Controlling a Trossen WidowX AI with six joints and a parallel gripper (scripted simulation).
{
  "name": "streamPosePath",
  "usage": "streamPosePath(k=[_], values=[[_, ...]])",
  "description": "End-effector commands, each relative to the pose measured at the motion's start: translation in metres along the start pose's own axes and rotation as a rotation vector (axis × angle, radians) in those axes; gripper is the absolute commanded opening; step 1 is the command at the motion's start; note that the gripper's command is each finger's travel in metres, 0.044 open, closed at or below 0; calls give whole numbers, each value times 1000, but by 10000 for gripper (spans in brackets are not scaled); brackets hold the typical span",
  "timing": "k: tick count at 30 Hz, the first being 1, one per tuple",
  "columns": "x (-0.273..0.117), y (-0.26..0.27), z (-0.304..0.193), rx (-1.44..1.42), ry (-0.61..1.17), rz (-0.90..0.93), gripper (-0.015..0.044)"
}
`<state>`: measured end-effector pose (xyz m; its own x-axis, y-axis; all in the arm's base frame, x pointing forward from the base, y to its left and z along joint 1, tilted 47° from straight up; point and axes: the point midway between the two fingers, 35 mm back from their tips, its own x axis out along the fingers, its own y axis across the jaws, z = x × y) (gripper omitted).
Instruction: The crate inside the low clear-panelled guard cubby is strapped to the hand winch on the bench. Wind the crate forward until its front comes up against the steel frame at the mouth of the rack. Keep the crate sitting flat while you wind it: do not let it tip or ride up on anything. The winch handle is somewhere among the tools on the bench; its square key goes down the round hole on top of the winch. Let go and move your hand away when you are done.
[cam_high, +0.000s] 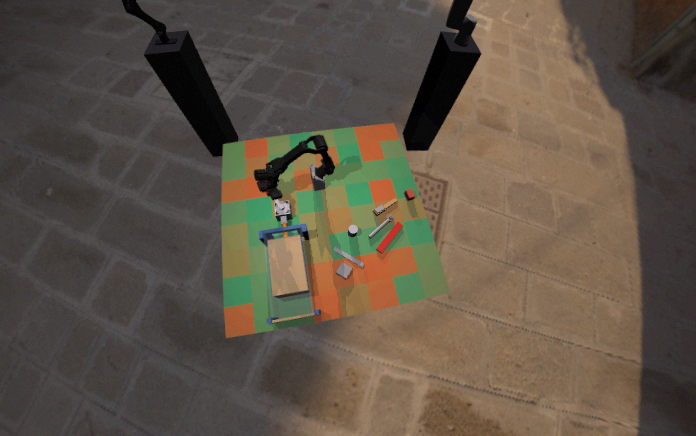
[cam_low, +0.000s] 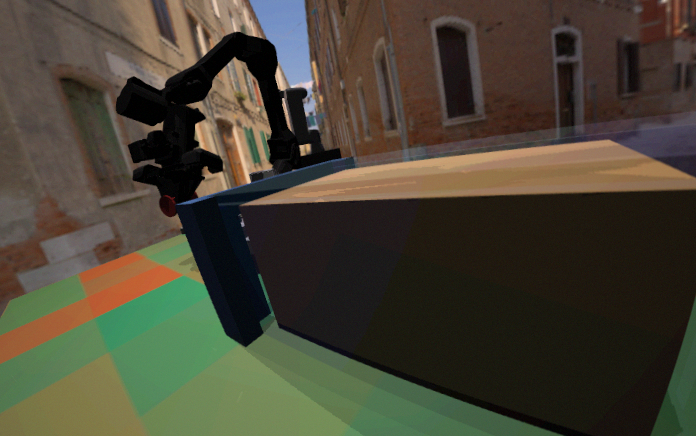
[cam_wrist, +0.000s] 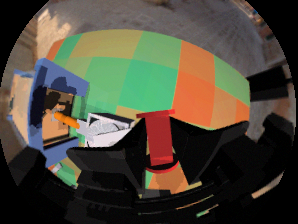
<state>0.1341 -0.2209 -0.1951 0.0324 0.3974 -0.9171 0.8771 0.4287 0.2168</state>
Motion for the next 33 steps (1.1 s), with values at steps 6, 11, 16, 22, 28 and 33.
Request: streamPosePath(k=[6, 11, 16, 22, 28, 33], values=[[7, 7, 16, -8, -13, 7, 0], [10, 11, 23, -8, -13, 7, 0], [13, 14, 28, -8, -14, 8, 0], [15, 19, 35, -8, -14, 8, 0], [18, 24, 42, -9, -15, 9, 0], [20, 30, 47, -9, -15, 9, 0]])
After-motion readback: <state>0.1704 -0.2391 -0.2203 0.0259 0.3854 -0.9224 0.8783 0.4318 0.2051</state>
